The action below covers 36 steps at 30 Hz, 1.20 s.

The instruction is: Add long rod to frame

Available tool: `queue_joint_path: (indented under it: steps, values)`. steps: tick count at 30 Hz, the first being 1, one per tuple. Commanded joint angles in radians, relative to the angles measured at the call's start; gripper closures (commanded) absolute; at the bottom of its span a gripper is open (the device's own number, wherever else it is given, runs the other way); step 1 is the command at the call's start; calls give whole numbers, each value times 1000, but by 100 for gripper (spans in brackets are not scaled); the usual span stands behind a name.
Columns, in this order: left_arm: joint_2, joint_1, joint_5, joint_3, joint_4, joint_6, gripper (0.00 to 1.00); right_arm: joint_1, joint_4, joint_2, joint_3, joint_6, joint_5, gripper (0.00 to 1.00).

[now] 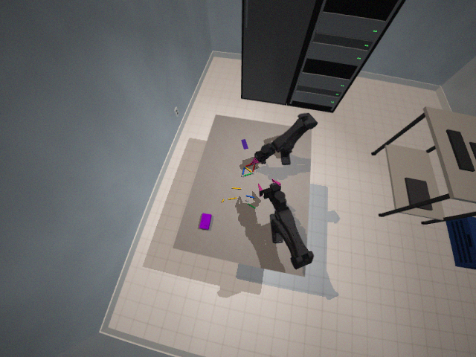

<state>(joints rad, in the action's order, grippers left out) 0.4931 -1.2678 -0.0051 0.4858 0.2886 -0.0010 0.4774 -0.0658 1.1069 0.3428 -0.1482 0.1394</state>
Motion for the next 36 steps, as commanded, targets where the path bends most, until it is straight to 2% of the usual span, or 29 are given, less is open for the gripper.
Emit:
queue_joint_path:
  steps: [1, 7, 36]
  values:
    - [-13, -7, -4, 4, -6, -2, 0, -11, -81, -37, -10, -25, -9, 100]
    - [-13, -7, -4, 4, -6, -2, 0, -20, -204, -43, -63, -71, -37, 100]
    - [-13, -7, -4, 4, -6, -2, 0, -33, -240, -23, -96, -74, -49, 100]
